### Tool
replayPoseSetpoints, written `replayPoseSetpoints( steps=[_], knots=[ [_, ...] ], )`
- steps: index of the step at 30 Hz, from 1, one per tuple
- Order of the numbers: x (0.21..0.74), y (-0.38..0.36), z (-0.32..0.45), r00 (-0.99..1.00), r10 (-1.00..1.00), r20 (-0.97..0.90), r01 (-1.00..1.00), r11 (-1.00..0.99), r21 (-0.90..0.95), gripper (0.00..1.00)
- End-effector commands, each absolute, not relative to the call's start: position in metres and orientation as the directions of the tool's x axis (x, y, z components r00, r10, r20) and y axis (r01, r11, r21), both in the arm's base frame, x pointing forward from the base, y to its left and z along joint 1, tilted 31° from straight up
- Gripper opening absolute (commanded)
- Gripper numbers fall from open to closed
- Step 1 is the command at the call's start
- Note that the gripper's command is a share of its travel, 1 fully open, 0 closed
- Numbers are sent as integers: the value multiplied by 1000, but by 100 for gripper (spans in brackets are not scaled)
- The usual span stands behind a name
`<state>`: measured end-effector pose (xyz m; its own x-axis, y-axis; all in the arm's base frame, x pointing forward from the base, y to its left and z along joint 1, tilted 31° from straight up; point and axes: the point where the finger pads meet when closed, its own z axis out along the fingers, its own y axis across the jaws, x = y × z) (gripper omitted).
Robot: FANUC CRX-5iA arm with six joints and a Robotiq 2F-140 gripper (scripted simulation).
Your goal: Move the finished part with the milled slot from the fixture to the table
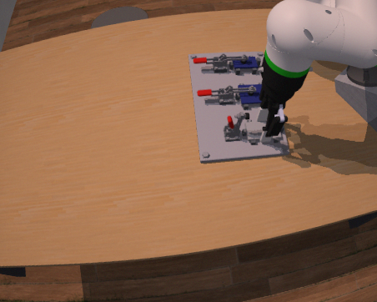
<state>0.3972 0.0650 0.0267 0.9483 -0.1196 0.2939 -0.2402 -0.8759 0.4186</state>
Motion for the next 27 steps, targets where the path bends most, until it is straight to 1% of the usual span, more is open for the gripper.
replayPoseSetpoints(
  steps=[1,27],
  knots=[
    [397,65,27,948,-120,293,-240,-876,419,0],
    [395,70,36,948,-120,293,-240,-876,419,0]
  ],
)
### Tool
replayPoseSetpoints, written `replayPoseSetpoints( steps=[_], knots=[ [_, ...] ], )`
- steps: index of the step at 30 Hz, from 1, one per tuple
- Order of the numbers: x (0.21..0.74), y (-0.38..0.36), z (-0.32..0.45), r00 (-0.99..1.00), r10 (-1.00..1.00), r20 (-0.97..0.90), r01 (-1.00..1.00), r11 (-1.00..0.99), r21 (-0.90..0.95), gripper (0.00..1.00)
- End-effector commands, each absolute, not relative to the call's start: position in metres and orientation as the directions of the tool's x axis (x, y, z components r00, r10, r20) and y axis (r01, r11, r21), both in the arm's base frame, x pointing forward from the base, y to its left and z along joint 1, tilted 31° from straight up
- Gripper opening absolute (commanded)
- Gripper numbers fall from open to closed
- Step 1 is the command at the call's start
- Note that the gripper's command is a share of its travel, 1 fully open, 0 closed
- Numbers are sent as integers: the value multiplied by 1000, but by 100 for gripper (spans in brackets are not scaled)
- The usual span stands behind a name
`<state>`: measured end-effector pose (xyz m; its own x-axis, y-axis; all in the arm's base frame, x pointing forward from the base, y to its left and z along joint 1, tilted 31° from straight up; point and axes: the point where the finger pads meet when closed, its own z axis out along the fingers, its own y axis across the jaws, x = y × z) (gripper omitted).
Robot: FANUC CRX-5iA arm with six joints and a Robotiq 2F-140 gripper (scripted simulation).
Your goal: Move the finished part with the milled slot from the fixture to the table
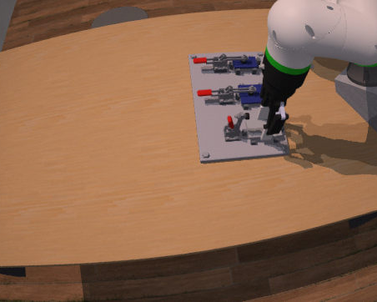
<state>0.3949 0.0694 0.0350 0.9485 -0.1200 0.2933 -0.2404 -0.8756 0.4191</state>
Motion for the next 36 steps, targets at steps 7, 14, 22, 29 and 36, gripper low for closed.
replayPoseSetpoints(
  steps=[7,14,22,29,36],
  knots=[
    [393,74,43,948,-120,293,-240,-876,419,0],
    [392,76,48,948,-120,293,-240,-876,419,0],
    [390,80,54,948,-120,293,-240,-876,419,0],
    [390,81,56,948,-120,293,-240,-876,419,0],
    [390,82,57,948,-120,293,-240,-876,419,0]
  ],
)
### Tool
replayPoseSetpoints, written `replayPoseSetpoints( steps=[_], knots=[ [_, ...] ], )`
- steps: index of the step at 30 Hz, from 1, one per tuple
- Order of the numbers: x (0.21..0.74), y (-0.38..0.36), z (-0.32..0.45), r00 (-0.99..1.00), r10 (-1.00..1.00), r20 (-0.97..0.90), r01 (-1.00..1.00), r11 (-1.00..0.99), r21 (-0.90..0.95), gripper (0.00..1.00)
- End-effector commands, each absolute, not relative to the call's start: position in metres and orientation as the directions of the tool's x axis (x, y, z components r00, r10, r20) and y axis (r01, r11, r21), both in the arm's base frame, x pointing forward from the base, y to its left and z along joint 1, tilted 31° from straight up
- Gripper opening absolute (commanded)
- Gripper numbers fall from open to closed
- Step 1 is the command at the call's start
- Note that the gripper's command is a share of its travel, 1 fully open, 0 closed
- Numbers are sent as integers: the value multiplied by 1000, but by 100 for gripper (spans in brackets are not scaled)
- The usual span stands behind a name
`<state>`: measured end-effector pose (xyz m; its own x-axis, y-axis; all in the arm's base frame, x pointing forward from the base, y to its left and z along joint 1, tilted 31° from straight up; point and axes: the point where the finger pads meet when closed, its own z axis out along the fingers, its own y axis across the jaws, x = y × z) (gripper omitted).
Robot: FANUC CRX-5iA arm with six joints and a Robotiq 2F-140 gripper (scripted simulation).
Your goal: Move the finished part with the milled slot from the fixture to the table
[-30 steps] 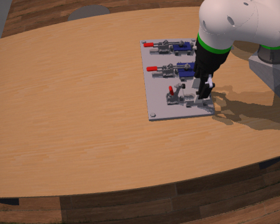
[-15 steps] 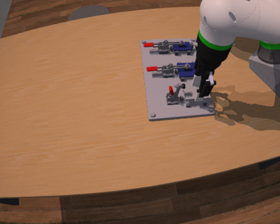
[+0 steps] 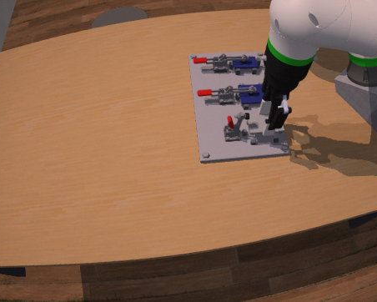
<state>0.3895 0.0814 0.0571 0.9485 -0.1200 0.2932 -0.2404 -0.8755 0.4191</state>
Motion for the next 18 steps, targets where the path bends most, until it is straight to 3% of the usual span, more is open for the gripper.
replayPoseSetpoints(
  steps=[1,18],
  knots=[
    [390,82,57,948,-120,293,-240,-876,419,0],
    [385,87,66,948,-120,293,-240,-876,419,0]
  ],
)
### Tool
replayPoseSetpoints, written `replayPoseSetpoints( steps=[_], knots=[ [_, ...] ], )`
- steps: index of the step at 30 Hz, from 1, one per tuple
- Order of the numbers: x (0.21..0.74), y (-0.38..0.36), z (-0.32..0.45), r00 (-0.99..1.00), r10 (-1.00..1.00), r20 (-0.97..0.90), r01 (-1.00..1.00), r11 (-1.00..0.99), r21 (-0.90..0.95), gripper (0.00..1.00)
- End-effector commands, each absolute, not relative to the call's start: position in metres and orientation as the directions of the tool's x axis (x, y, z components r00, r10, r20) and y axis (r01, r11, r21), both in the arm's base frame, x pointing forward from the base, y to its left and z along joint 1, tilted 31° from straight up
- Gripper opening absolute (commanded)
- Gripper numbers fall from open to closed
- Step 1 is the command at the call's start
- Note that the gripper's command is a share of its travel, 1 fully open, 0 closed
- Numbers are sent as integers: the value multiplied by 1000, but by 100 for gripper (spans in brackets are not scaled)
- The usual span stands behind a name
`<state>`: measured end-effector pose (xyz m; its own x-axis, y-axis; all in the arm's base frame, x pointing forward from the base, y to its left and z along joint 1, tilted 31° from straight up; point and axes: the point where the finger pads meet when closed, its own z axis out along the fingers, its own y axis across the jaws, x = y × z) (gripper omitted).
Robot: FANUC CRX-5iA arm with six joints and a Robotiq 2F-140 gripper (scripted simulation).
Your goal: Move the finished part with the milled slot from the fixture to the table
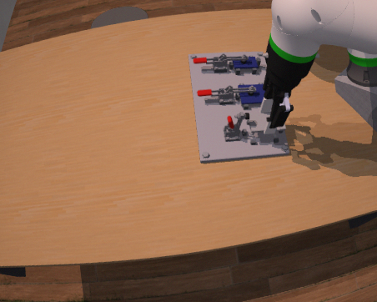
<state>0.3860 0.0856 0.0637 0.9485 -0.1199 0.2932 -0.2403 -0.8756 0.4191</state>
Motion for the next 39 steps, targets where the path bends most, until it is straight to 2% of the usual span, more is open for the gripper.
replayPoseSetpoints(
  steps=[1,39],
  knots=[
    [384,88,67,948,-120,293,-240,-876,419,0],
    [375,99,84,948,-120,294,-240,-876,419,0]
  ],
)
